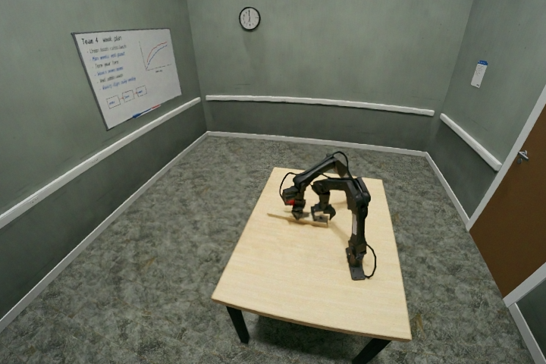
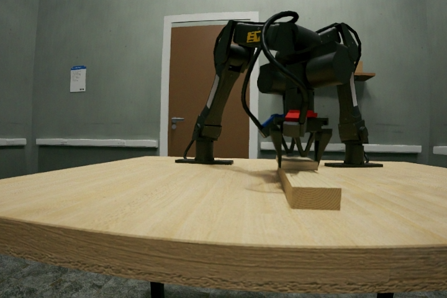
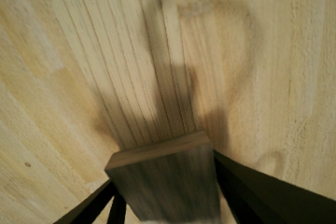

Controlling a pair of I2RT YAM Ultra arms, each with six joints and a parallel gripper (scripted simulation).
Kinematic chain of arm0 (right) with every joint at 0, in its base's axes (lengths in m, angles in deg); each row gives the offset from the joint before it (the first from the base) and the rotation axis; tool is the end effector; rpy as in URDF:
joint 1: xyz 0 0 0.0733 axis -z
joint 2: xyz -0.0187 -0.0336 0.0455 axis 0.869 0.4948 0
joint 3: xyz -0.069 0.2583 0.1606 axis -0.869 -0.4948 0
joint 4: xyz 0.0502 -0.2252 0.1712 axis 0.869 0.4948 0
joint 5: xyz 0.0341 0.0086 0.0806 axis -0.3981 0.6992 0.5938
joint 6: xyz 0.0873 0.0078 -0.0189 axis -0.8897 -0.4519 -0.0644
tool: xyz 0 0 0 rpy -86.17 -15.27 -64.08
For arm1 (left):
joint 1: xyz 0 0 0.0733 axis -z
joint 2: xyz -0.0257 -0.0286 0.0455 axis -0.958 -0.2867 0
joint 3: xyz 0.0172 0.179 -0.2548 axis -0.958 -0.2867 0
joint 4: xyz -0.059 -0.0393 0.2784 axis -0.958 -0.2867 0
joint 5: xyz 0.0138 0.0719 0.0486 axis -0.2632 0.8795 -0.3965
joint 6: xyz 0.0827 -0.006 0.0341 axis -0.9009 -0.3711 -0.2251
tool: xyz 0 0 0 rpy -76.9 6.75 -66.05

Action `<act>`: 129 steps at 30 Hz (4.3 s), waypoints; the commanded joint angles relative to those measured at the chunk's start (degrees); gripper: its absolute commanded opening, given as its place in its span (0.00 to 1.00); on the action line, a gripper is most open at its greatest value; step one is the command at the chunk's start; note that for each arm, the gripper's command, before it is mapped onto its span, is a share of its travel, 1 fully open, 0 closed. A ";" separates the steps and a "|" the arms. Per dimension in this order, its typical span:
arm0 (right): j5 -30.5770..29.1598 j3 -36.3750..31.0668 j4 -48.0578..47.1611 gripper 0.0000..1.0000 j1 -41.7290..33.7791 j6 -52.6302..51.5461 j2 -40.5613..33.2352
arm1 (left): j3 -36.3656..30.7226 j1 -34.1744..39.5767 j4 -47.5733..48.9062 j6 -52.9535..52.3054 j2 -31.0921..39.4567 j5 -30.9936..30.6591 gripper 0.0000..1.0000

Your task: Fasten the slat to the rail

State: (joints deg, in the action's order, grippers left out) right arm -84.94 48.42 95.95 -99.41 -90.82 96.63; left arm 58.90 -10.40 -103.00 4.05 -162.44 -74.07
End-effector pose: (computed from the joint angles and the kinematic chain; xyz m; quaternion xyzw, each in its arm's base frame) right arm 0.3733 0.3052 0.1564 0.0006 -1.0000 0.0001 0.0065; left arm 0.1665 -0.3183 0.1766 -0.7060 -0.7075 -0.0230 0.0217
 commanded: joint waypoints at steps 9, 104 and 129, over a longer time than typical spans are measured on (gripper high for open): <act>-0.12 0.26 -0.04 0.72 0.00 0.24 -0.50 | 0.24 0.00 0.15 0.00 0.35 0.00 1.00; -1.01 8.45 8.20 1.00 0.59 0.61 -3.40 | 0.24 0.00 0.01 0.00 0.36 0.00 1.00; -1.49 -13.74 -22.88 1.00 16.91 17.00 -31.67 | 0.24 0.00 0.01 0.00 0.36 0.00 1.00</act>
State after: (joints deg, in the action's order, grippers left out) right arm -85.69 35.96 79.88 -84.24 -77.29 69.35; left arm 58.90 -10.40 -103.22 4.05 -162.44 -74.07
